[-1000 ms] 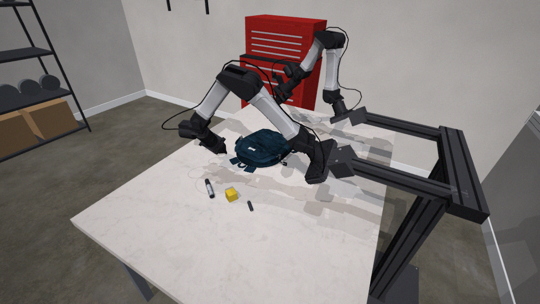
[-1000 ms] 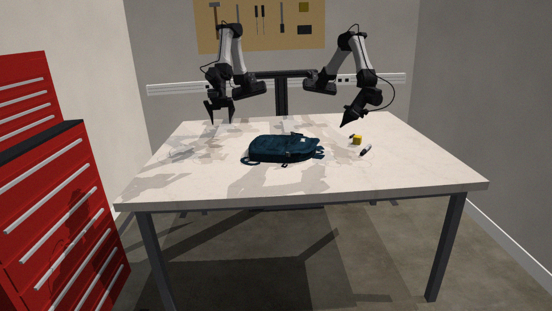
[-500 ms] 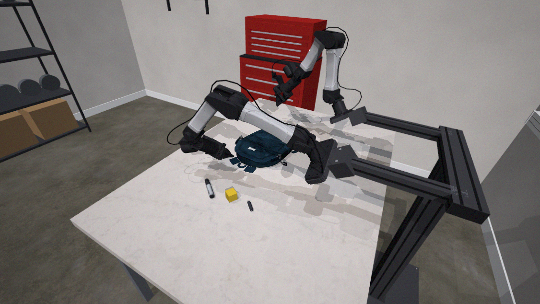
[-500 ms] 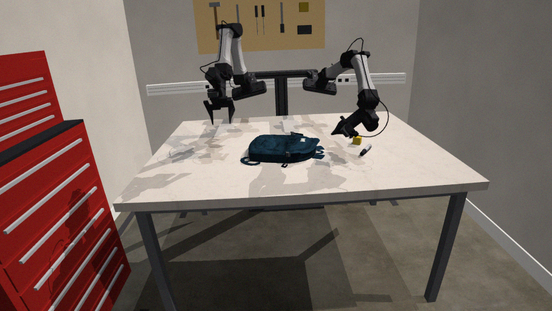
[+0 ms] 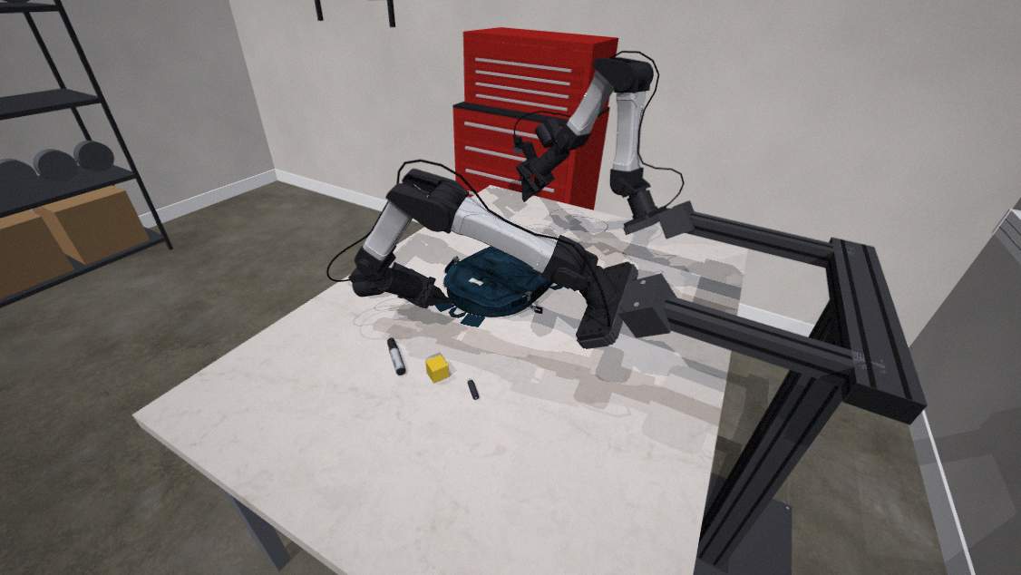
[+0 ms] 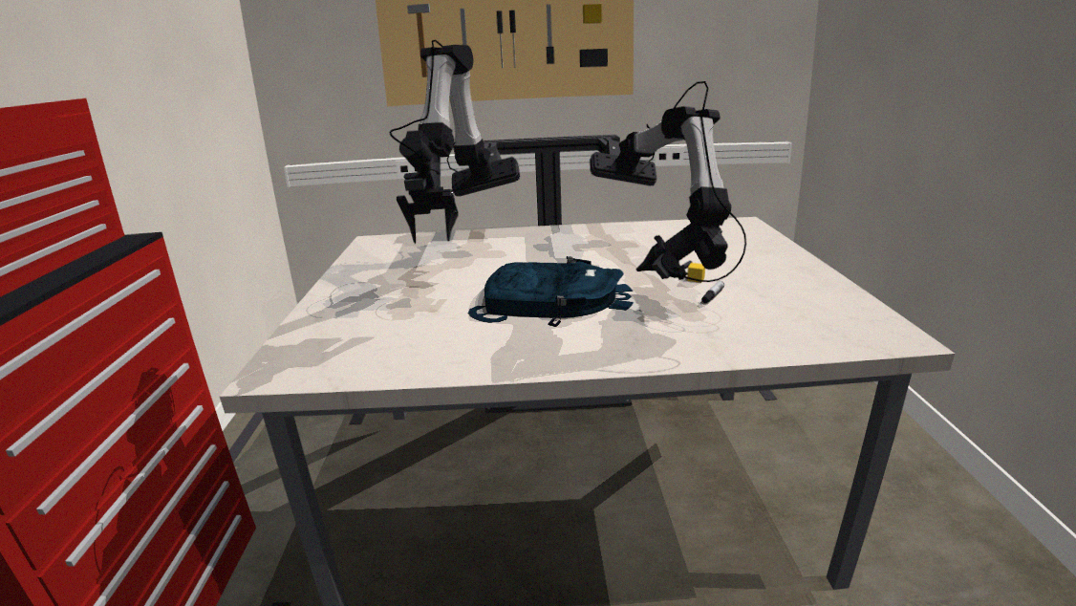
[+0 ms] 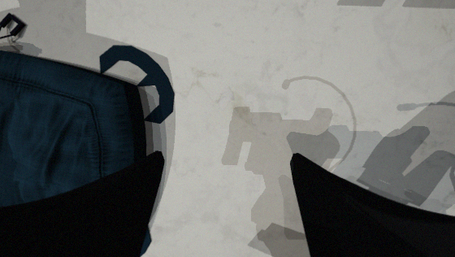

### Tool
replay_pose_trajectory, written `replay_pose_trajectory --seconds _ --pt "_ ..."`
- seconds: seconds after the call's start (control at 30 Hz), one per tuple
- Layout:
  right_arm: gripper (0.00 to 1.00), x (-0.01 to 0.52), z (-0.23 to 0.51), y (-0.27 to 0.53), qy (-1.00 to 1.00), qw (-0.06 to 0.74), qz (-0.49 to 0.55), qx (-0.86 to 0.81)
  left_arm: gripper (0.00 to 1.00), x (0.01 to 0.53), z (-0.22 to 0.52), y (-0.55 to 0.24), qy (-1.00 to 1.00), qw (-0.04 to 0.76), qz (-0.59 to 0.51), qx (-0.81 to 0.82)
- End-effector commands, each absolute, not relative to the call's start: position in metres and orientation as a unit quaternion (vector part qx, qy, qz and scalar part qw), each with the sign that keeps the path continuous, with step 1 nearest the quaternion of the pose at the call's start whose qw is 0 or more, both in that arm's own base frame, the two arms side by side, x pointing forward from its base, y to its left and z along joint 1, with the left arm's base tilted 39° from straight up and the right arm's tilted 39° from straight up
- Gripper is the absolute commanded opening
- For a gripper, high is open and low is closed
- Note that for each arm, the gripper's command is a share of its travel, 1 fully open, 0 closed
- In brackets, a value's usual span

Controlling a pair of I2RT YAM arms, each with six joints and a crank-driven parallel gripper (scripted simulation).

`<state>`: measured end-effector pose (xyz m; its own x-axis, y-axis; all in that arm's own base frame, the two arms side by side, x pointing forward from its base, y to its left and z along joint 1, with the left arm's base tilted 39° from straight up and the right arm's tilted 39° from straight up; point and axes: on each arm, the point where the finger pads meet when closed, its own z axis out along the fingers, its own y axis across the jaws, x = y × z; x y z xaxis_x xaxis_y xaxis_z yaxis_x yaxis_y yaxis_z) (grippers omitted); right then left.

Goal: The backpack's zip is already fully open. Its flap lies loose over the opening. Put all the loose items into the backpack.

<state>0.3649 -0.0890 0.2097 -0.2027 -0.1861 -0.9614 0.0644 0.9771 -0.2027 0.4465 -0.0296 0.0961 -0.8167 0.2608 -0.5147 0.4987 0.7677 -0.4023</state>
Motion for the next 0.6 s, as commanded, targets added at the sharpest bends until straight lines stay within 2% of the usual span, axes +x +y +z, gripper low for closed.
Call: replay_pose_trajectory --seconds 0.0,0.3,0.57 --pt "0.9 0.366 0.216 -0.088 0.763 0.637 -0.101 -0.042 0.0 0.453 0.113 -0.043 0.908 0.249 -0.257 0.218" --pt "0.9 0.366 0.216 -0.088 0.763 0.637 -0.101 -0.042 0.0 0.464 0.116 -0.043 0.906 0.265 -0.251 0.214" --pt "0.9 0.366 0.216 -0.088 0.763 0.637 -0.101 -0.042 0.0 0.458 0.098 -0.048 0.91 0.239 -0.264 0.213"
